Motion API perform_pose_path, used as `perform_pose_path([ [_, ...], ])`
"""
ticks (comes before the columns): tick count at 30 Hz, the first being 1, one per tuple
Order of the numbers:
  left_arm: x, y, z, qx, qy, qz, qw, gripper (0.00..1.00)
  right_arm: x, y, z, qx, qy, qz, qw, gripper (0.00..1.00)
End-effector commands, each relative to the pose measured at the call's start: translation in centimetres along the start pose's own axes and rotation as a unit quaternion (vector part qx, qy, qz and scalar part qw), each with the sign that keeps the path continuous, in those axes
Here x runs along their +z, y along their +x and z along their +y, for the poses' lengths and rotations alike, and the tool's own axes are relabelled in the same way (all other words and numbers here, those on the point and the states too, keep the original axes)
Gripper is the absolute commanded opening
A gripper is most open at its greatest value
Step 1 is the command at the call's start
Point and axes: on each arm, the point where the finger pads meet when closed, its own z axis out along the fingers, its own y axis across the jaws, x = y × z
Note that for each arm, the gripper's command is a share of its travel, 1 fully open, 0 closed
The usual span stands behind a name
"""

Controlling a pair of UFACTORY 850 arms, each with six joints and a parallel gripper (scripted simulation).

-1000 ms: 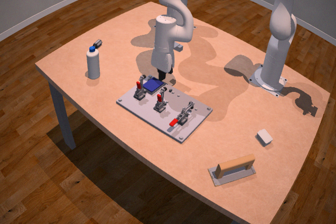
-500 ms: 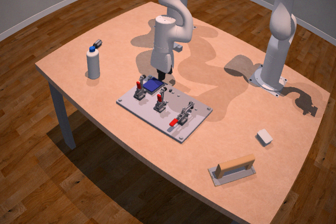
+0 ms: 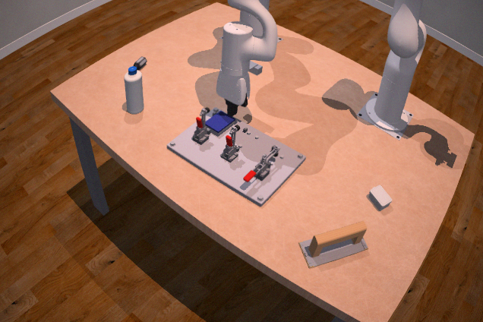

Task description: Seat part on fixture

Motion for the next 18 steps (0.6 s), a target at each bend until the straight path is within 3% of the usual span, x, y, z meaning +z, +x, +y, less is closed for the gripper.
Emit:
perform_pose_path([
  [1,-0.09,0.04,0.0,0.0,0.0,0.001,1.0,1.0,-0.08,-0.12,0.05,0.0,-0.001,-0.001,1.0,0.0],
  [18,-0.09,0.04,0.0,0.0,0.0,0.001,1.0,1.0,-0.08,-0.49,0.05,0.0,-0.001,-0.001,1.0,0.0],
])
